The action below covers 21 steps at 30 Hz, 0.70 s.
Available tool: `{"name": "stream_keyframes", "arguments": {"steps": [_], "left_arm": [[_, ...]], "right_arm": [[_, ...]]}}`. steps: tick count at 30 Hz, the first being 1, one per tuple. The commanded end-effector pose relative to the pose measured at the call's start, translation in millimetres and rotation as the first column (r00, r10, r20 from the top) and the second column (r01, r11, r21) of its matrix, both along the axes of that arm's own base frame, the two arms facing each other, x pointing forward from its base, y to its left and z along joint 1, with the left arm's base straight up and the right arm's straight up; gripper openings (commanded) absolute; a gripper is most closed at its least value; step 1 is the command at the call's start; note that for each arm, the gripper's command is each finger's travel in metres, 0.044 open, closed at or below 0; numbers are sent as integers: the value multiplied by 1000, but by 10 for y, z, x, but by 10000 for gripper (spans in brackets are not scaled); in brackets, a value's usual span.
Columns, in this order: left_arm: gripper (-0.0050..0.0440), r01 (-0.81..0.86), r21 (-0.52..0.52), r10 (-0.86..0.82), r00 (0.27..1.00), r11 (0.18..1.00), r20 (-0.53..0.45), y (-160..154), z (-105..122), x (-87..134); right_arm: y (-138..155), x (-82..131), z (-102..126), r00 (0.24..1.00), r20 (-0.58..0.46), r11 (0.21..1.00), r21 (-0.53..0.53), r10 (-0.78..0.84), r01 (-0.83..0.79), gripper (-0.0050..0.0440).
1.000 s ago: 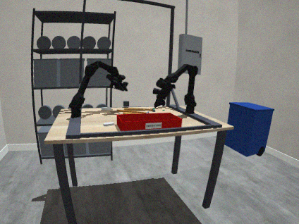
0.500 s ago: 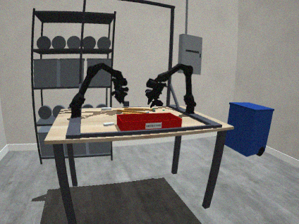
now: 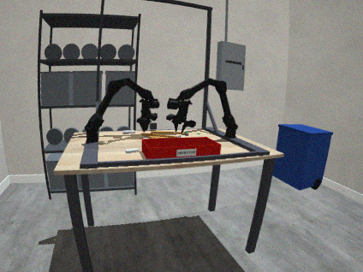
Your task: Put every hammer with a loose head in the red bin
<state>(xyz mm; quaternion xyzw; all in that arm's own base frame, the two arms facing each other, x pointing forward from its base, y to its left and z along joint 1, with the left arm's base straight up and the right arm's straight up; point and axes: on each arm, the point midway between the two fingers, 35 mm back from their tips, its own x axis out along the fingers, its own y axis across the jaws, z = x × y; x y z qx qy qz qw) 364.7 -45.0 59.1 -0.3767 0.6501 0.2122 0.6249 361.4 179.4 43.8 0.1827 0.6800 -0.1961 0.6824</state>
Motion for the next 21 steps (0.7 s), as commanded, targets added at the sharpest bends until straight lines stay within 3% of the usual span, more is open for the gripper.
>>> {"name": "stream_keyframes", "arguments": {"steps": [1,6,11,15,21], "left_arm": [[178,-110,104,115,992,989,-43,-31,-9,92],[178,-187,222,201,979,957,-43,17,-95,125],[158,-188,225,205,977,956,-52,33,-218,99],[142,-186,228,205,977,956,-62,37,-324,68],[111,-186,224,202,978,957,-54,52,-338,70]], "right_arm": [[45,20,81,1000,19,999,32,15,-15,225],[53,39,130,999,32,999,34,11,-12,225],[53,39,130,999,32,999,34,11,-12,225],[39,4,-107,1000,10,1000,23,11,-12,211],[45,5,-203,1000,12,1000,24,12,-13,181]]}}
